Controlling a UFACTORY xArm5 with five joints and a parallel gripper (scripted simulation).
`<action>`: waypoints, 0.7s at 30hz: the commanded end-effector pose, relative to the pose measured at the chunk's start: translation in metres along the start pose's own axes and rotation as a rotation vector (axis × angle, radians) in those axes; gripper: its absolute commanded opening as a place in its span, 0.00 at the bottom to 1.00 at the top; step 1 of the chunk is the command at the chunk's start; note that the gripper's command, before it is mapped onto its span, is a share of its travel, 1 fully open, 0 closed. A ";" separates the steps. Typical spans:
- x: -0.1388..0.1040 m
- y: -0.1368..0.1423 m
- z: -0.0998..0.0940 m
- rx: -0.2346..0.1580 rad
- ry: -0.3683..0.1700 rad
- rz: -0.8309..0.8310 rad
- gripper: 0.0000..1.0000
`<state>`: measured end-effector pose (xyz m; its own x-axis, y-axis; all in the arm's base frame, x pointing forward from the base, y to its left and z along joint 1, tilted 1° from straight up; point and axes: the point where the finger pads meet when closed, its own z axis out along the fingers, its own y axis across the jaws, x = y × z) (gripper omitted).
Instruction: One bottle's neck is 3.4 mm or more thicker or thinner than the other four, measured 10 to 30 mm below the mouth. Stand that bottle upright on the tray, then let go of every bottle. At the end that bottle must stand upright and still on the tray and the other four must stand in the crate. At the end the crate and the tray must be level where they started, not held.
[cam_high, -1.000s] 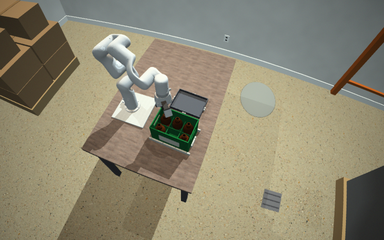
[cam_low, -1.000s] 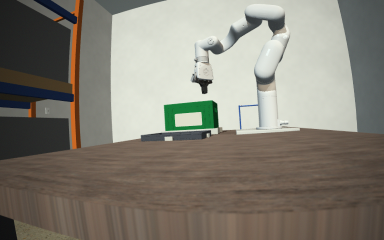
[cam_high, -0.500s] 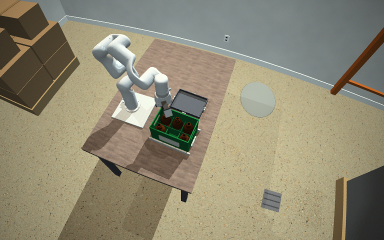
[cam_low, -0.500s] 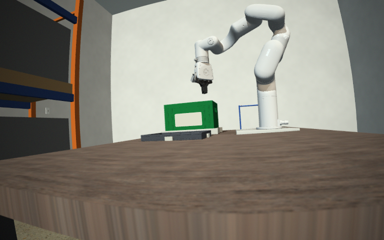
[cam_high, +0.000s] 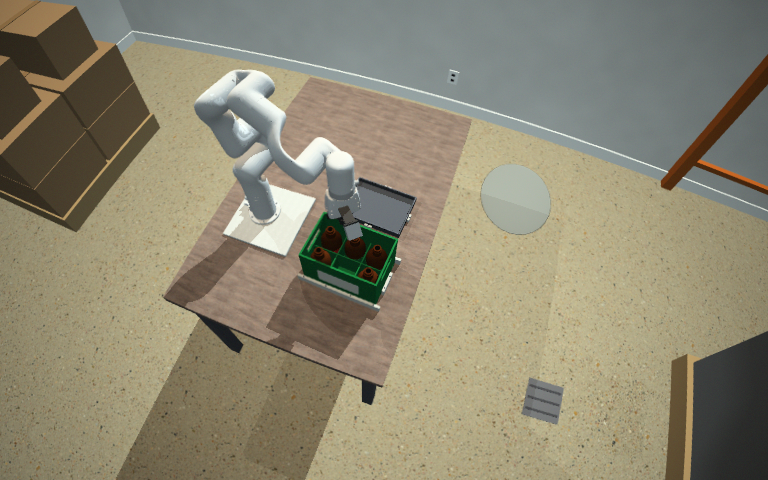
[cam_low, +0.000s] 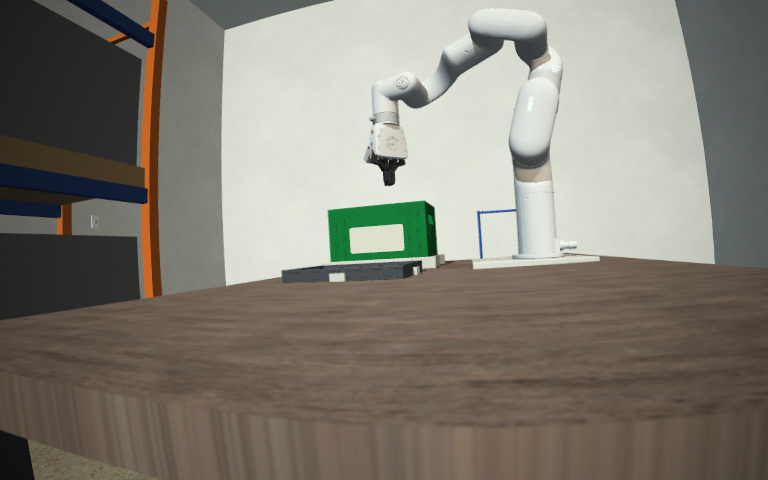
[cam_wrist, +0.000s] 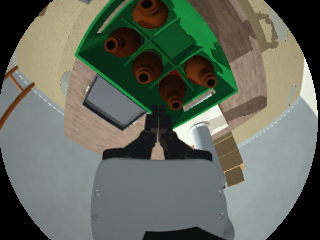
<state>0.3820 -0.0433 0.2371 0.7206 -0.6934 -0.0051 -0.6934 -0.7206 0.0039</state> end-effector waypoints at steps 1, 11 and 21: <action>0.031 -0.029 -0.002 -0.005 -0.006 0.000 0.00; 0.082 -0.080 0.011 -0.005 -0.006 0.000 0.00; 0.084 -0.081 0.012 -0.005 -0.006 0.000 0.65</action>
